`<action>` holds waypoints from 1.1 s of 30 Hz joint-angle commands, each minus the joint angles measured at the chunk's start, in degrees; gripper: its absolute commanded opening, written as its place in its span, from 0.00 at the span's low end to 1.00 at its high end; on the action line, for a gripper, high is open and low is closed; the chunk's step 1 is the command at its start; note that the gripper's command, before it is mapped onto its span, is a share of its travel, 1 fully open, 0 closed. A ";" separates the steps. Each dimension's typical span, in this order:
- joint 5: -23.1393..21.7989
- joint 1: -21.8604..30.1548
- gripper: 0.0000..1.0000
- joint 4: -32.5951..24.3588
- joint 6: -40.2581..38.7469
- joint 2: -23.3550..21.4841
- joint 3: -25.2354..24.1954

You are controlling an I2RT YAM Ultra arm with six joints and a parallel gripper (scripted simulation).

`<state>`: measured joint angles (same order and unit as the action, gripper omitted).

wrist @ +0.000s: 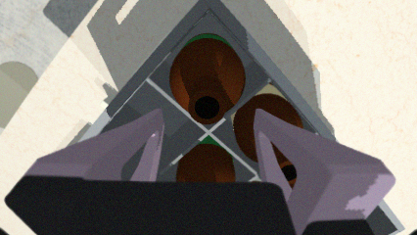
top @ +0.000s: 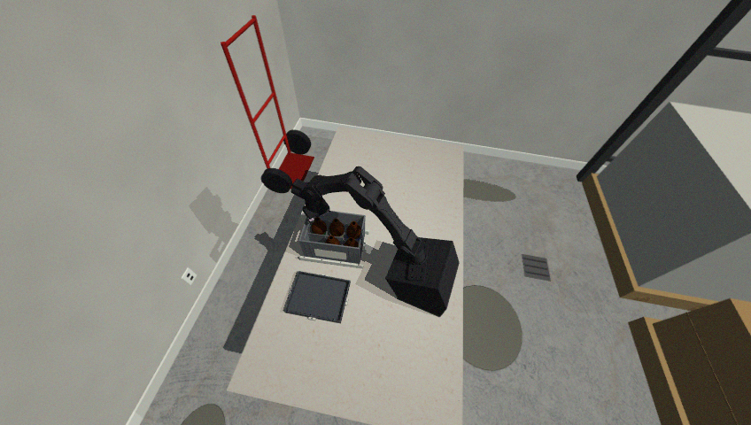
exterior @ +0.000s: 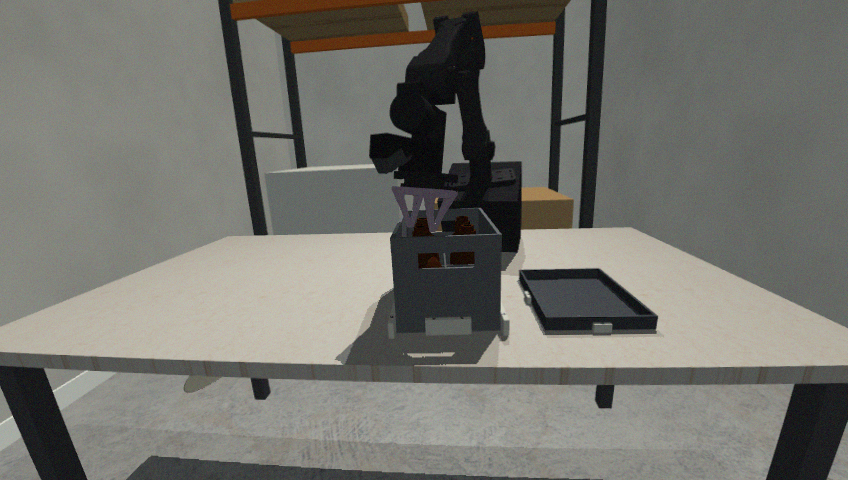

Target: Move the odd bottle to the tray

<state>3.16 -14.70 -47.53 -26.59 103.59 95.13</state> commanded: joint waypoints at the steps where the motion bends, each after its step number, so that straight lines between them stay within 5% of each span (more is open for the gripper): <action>1: 0.46 -0.15 0.61 -0.63 0.23 -0.52 2.20; 33: 0.35 -0.44 0.61 -0.11 0.40 0.02 2.71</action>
<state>3.16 -14.70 -47.86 -26.59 103.81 96.20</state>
